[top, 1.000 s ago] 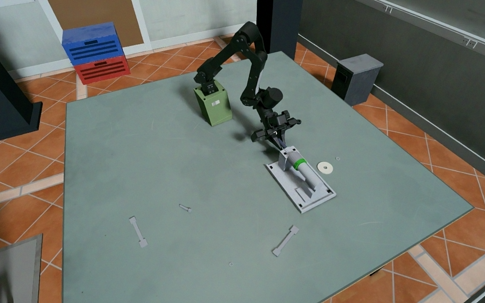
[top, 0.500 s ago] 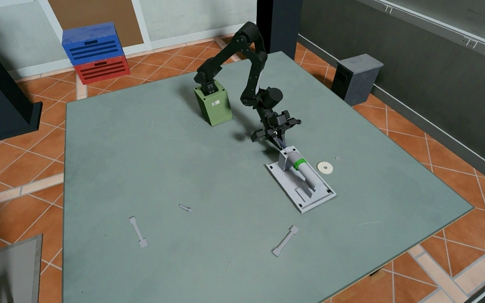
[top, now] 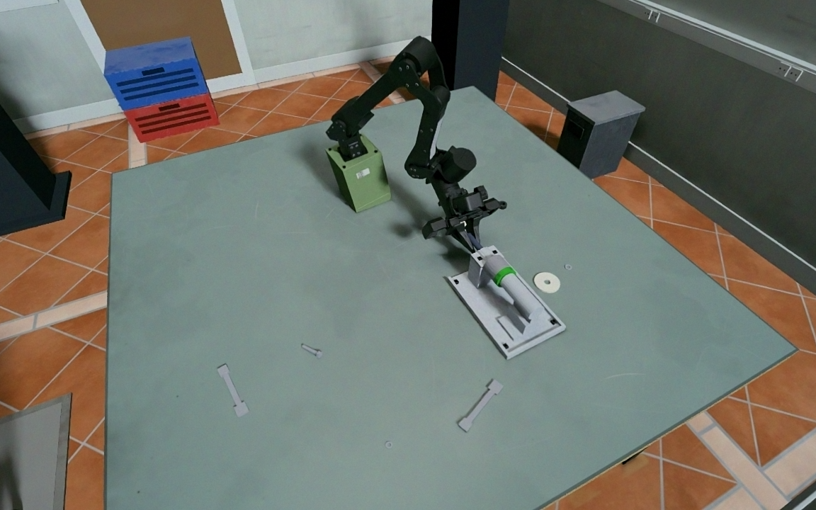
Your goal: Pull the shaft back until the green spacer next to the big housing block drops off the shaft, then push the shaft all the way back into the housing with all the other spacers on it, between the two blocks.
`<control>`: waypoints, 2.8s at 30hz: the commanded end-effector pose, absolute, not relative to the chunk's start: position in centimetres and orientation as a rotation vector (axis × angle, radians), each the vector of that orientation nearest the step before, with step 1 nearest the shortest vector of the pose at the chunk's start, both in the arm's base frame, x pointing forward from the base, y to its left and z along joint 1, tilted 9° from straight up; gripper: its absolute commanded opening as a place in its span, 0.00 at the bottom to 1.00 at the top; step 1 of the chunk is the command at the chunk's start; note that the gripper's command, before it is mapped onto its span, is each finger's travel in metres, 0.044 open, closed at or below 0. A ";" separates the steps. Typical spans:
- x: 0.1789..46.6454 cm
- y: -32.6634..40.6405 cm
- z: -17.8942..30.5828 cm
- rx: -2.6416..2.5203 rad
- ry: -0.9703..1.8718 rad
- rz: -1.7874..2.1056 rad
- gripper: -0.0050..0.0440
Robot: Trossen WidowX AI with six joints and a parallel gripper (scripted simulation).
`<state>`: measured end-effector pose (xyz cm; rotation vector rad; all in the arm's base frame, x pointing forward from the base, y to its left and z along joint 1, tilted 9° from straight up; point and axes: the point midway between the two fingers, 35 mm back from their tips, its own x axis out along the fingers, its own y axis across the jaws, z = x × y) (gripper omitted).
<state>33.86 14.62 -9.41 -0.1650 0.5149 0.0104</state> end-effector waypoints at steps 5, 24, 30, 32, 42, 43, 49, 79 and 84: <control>34.3 14.9 -8.7 -0.149 0.494 0.007 0.00; 34.3 14.9 -8.7 -0.148 0.494 0.003 0.00; 34.3 14.9 -8.7 -0.148 0.494 0.003 0.00; 34.3 14.9 -8.7 -0.148 0.494 0.003 0.00; 34.1 14.8 -9.1 -0.152 0.501 0.001 0.00; 34.1 14.8 -9.0 -0.152 0.500 0.001 0.00; 33.7 14.8 -9.1 -0.152 0.502 -0.001 0.00; 32.2 14.6 -9.1 -0.154 0.504 -0.001 0.00; 32.2 14.6 -9.1 -0.153 0.504 -0.002 0.00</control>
